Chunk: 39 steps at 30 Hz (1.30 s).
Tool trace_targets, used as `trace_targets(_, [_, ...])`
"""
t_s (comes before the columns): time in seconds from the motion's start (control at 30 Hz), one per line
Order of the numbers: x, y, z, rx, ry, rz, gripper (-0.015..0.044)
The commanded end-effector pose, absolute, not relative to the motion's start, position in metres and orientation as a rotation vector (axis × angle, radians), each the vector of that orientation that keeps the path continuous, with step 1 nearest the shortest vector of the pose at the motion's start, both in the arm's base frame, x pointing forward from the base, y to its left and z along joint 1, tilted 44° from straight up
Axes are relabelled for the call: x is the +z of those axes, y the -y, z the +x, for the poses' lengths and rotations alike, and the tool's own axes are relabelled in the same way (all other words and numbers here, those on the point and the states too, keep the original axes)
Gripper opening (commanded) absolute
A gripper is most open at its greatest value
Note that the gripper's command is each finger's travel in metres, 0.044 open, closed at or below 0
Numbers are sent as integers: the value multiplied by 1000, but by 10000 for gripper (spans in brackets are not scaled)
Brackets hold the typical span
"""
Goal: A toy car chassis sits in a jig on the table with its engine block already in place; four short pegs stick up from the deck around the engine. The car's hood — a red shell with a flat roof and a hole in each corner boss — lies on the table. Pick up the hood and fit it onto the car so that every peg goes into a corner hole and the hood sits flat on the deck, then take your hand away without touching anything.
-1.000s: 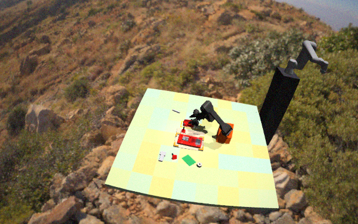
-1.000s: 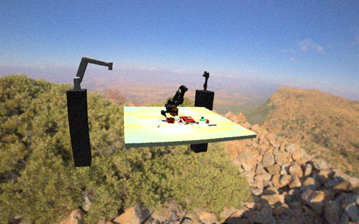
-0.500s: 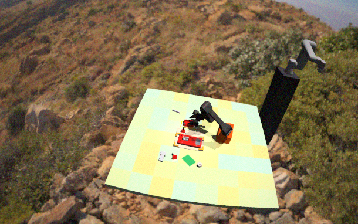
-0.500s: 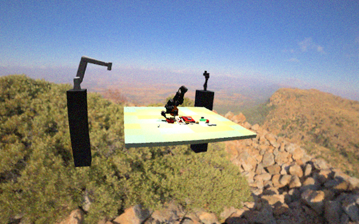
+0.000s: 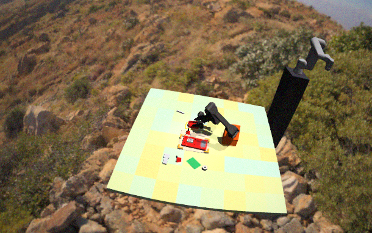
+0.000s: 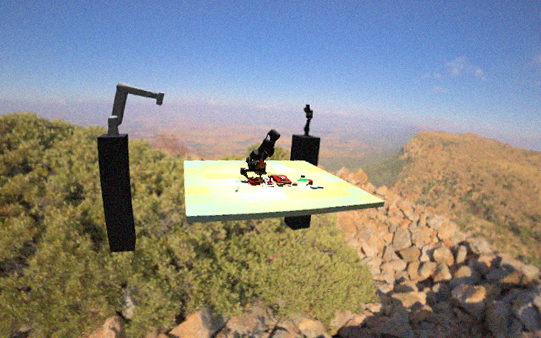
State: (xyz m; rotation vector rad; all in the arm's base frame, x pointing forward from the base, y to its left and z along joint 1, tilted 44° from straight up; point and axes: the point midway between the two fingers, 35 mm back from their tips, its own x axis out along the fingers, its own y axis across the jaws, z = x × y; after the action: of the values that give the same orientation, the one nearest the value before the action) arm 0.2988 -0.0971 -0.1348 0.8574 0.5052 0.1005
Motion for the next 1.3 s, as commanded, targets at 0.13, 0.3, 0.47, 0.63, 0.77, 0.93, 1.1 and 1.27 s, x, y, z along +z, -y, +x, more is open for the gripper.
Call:
trace_targets(0.13, [-139, 94, 299, 97, -515, 848, 440])
trace_targets(0.3, [-140, 93, 299, 98, -520, 838, 440])
trace_targets(0.47, [-142, 91, 299, 99, -525, 828, 440])
trace_targets(0.63, [-144, 89, 300, 100, -530, 818, 440])
trace_targets(0.77, [-145, 88, 300, 101, -534, 809, 440])
trace_targets(0.93, [-146, 86, 300, 102, -539, 799, 440])
trace_targets(1.1, [-148, 85, 301, 103, -544, 789, 440])
trace_targets(1.27, [-146, 85, 301, 104, -541, 797, 374])
